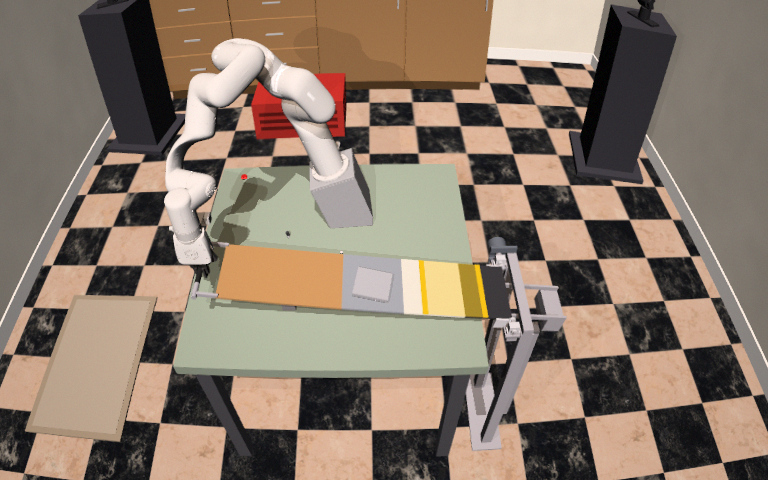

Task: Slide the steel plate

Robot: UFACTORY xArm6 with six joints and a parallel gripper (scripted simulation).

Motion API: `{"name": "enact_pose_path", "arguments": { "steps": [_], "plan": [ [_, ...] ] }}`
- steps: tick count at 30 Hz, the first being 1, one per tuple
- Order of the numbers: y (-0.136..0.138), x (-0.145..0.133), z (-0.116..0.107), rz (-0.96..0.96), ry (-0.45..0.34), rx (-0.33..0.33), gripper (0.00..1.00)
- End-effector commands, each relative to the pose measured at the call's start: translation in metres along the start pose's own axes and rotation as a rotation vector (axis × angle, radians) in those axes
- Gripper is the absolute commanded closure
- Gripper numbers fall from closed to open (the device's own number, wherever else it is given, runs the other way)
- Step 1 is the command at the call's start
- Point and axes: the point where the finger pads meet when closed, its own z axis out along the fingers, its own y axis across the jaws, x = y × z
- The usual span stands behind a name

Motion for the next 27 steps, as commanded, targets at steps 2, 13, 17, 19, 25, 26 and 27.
{"name": "enact_pose_path", "arguments": {
  "steps": [2,13,17,19,25,26,27],
  "plan": [
    [-0.001,-0.001,0.000,0.001,-0.003,0.002,1.00],
    [-0.005,-0.001,0.027,0.001,-0.003,0.002,1.00],
    [-0.005,-0.001,0.023,0.001,-0.003,0.002,1.00],
    [-0.004,-0.001,0.016,0.001,-0.003,0.002,1.00],
    [-0.002,-0.001,0.001,0.001,-0.003,0.002,1.00],
    [-0.001,-0.001,0.000,0.001,-0.003,0.002,1.00],
    [-0.001,-0.001,-0.001,0.001,-0.003,0.002,1.00]
  ]
}}
